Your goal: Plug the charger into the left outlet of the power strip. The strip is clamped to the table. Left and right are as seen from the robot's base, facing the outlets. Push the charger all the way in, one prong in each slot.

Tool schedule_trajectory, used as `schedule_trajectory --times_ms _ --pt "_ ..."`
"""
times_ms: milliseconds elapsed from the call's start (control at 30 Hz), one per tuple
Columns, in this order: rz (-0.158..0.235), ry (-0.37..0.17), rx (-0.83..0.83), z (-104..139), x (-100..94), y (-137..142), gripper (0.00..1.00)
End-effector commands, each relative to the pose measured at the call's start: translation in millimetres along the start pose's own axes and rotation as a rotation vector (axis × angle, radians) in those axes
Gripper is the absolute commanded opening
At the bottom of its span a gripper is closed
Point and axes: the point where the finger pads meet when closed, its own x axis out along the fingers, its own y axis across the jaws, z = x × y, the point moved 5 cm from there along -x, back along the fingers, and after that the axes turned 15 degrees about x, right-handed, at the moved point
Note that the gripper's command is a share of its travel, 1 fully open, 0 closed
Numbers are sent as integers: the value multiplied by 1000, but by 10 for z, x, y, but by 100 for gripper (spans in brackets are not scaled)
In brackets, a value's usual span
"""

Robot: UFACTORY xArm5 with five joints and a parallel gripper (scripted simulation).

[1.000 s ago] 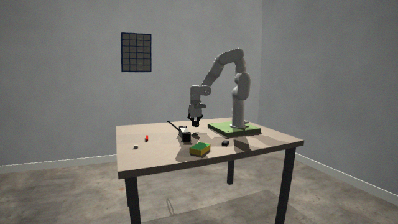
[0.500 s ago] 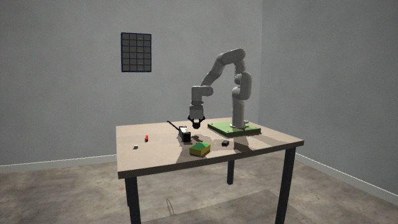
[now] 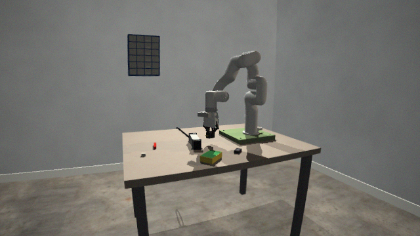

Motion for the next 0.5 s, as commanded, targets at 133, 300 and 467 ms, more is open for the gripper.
schedule_trajectory --times_ms 133,300,467 --pt "-1 1 447 -62 -4 -271 0" --pt "-1 0 612 -69 -3 -352 0" --pt "-1 -1 633 -70 -3 -371 0"
